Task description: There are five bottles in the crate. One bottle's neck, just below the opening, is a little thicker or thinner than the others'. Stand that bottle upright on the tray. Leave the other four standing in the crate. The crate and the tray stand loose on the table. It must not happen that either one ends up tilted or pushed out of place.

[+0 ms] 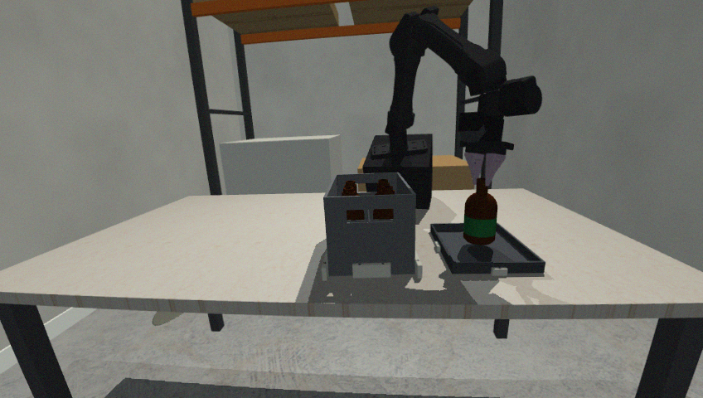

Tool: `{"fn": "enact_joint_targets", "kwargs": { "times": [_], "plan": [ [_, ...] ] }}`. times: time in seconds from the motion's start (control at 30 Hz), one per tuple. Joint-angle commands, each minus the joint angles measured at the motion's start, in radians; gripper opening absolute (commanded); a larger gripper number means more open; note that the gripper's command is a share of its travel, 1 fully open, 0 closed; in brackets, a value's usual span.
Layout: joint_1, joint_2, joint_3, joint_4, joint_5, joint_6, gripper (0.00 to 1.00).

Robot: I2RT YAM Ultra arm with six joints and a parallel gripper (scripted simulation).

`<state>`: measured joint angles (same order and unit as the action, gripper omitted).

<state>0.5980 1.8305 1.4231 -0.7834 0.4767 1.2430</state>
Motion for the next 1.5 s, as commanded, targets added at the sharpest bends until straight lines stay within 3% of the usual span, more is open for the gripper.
{"fn": "enact_joint_targets", "kwargs": {
  "times": [0.0, 0.37, 0.4, 0.73, 1.47],
  "plan": [
    [0.002, -0.002, -0.005, 0.017, 0.016, -0.009, 0.00],
    [0.001, 0.005, -0.020, 0.030, 0.015, -0.012, 0.00],
    [-0.001, -0.019, 0.015, 0.018, 0.015, -0.012, 0.00],
    [-0.005, 0.004, -0.026, 0.050, 0.013, -0.017, 0.00],
    [-0.010, 0.014, -0.031, 0.071, 0.011, -0.022, 0.00]
  ]
}}
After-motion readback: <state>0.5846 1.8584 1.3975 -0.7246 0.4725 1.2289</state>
